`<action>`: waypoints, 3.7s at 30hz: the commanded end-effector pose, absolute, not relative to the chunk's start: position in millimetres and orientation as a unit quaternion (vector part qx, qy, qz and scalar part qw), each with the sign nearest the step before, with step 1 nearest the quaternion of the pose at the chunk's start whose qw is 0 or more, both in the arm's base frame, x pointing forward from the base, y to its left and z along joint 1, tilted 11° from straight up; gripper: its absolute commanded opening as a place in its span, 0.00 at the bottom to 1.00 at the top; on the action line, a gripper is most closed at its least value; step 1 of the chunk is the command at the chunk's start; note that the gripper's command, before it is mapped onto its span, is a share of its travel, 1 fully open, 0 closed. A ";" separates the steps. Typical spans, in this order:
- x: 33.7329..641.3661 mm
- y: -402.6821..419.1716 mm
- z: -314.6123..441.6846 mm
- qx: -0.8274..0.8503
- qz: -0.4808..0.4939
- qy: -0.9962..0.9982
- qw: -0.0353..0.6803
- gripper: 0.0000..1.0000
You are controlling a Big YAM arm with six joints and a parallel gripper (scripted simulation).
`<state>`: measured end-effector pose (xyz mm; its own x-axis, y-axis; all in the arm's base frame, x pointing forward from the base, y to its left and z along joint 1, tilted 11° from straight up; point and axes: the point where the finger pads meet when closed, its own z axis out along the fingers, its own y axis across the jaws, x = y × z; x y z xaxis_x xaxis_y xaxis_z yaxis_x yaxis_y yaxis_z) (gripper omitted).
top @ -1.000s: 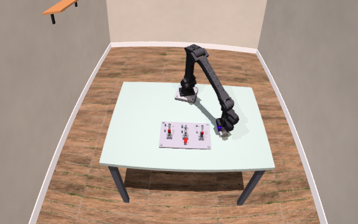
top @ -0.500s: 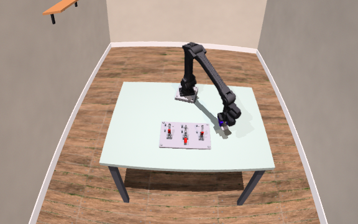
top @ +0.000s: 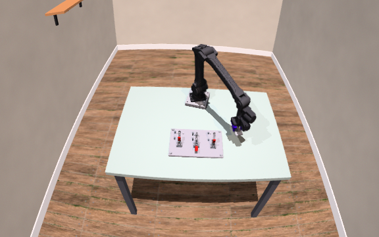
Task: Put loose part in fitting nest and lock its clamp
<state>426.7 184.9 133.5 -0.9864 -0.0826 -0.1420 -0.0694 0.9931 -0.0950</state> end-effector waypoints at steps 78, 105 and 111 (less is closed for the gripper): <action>423.6 196.8 149.1 0.091 -0.020 0.990 0.105 0.00; 408.0 200.2 134.9 0.091 -0.019 0.990 0.106 0.00; 404.7 199.2 132.1 0.090 -0.021 0.990 0.103 0.00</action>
